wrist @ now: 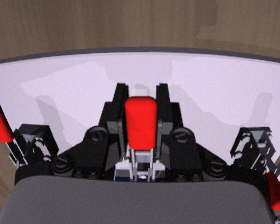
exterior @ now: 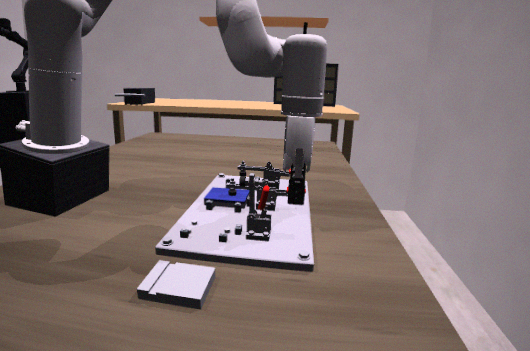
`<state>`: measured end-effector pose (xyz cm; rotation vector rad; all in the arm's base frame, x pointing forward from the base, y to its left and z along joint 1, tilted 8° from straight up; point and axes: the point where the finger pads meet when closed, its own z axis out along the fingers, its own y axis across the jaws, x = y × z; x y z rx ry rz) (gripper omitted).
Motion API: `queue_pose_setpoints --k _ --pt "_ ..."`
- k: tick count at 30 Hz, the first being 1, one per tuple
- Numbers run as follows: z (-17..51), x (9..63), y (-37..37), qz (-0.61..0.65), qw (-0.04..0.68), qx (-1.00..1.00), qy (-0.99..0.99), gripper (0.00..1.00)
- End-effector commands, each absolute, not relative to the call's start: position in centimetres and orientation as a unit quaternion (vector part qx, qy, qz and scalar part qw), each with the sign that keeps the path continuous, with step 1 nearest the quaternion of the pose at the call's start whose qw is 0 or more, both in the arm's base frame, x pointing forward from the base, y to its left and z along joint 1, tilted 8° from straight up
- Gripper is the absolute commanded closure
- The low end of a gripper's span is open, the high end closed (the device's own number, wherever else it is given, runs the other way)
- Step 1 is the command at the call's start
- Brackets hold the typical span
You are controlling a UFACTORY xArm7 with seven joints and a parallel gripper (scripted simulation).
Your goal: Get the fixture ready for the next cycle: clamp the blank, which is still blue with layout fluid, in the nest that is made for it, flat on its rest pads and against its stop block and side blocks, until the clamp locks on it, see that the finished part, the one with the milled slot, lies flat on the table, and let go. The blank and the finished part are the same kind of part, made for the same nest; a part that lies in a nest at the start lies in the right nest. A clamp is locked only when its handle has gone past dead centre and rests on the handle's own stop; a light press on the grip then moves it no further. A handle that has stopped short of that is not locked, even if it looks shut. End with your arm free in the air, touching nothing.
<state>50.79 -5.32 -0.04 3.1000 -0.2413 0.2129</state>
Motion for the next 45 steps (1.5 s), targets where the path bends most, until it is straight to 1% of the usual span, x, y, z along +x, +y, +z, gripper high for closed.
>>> queue_pose_setpoints --k 1,9,10,39,45 --pt "0.0 50.9 -5.3 0.070 0.013 0.995 -0.077 1.00" --pt "0.0 50.9 -5.3 0.070 0.013 0.995 -0.077 1.00" --pt "0.0 50.9 -5.3 0.070 0.013 0.995 -0.077 0.53" --pt "0.0 50.9 -5.3 0.070 0.013 0.995 -0.077 0.53" --pt "2.0 50.6 -5.2 0.070 0.013 0.995 -0.077 0.53"
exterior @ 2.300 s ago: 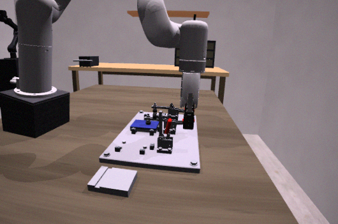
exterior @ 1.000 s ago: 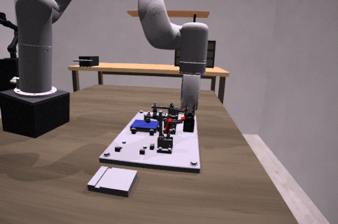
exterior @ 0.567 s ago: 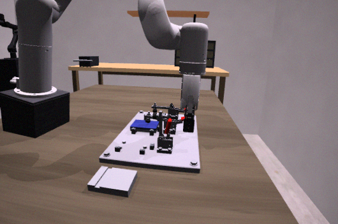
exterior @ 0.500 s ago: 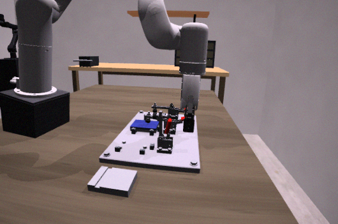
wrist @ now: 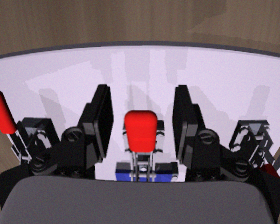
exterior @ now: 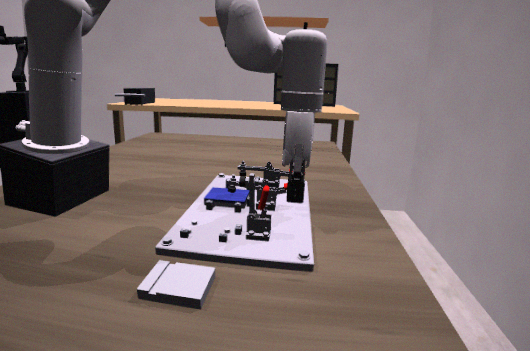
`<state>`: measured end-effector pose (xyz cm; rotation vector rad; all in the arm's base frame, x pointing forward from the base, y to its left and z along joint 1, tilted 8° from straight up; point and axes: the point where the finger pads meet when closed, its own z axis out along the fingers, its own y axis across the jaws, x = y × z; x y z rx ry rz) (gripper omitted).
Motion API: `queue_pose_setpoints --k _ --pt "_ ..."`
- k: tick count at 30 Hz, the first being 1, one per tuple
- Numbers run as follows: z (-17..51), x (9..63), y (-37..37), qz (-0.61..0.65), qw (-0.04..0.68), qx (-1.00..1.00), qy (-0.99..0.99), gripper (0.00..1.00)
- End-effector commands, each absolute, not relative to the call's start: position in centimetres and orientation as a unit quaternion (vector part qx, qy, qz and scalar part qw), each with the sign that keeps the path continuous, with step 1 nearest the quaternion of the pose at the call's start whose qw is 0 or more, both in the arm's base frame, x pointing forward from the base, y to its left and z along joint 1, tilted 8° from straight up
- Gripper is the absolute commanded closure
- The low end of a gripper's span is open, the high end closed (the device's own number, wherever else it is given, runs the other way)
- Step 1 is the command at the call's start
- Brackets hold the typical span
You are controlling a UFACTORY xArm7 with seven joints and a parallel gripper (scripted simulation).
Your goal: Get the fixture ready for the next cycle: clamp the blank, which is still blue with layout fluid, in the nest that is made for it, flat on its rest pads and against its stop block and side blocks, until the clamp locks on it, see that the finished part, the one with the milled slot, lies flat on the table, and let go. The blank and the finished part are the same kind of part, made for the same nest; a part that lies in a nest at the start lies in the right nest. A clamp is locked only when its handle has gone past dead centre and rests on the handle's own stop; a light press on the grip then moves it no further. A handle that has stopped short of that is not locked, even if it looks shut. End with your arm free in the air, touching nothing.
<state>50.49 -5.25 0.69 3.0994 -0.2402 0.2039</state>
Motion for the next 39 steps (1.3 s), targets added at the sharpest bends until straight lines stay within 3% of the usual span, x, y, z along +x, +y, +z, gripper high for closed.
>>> queue_pose_setpoints --k 1,18,19,39 --pt "2.5 50.6 -5.2 0.070 0.013 0.995 -0.077 0.53" --pt "4.9 50.2 -5.1 0.070 0.013 0.995 -0.077 0.53" --pt "4.9 50.2 -5.1 0.070 0.013 0.995 -0.077 1.00" --pt "4.9 50.2 -5.1 0.070 0.013 0.995 -0.077 1.00"
